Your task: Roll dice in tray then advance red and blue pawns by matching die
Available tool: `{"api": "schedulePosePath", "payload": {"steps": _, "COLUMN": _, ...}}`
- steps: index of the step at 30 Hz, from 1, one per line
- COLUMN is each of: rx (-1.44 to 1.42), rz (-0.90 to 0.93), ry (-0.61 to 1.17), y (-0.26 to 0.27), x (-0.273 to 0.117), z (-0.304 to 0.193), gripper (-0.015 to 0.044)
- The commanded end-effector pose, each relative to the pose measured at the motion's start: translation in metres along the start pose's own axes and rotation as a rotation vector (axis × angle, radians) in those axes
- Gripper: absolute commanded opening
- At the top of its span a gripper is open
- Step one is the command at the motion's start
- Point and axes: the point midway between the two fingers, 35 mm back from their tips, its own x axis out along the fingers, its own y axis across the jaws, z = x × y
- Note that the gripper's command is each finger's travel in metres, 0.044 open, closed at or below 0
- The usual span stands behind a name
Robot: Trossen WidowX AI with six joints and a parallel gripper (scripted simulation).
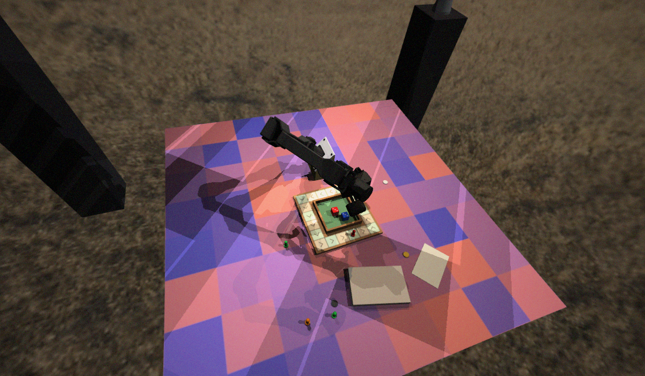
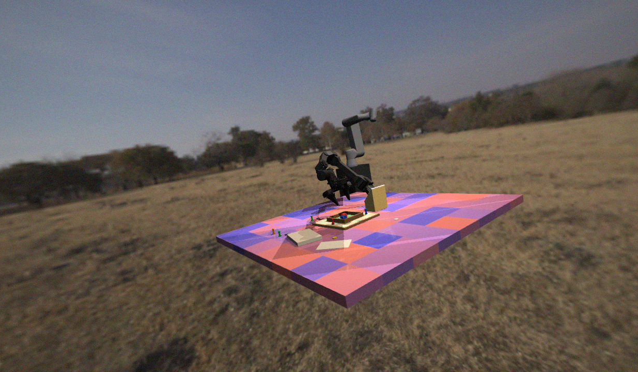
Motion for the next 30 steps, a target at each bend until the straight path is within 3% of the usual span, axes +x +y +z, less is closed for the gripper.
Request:
{"api": "schedulePosePath", "payload": {"steps": 1, "rx": -0.006, "rz": -0.085, "ry": 0.358, "y": -0.007, "x": 0.009, "z": 0.004, "gripper": 0.0440}}
{"api": "schedulePosePath", "payload": {"steps": 6, "rx": -0.007, "rz": -0.092, "ry": 0.373, "y": -0.008, "x": 0.009, "z": 0.005, "gripper": 0.0440}}
{"api": "schedulePosePath", "payload": {"steps": 8, "rx": -0.018, "rz": -0.057, "ry": 0.293, "y": -0.003, "x": 0.010, "z": 0.007, "gripper": 0.0440}}
{"api": "schedulePosePath", "payload": {"steps": 11, "rx": 0.143, "rz": -0.086, "ry": 0.293, "y": -0.013, "x": 0.010, "z": 0.006, "gripper": 0.0361}}
{"api": "schedulePosePath", "payload": {"steps": 17, "rx": 0.795, "rz": -0.211, "ry": 0.277, "y": -0.053, "x": 0.016, "z": -0.001, "gripper": 0.0204}}
{"api": "schedulePosePath", "payload": {"steps": 23, "rx": 1.415, "rz": -0.343, "ry": 0.235, "y": -0.087, "x": 0.023, "z": -0.013, "gripper": 0.0200}}
{"api": "schedulePosePath", "payload": {"steps": 30, "rx": 1.484, "rz": -0.359, "ry": 0.227, "y": -0.091, "x": 0.024, "z": -0.014, "gripper": 0.0200}}
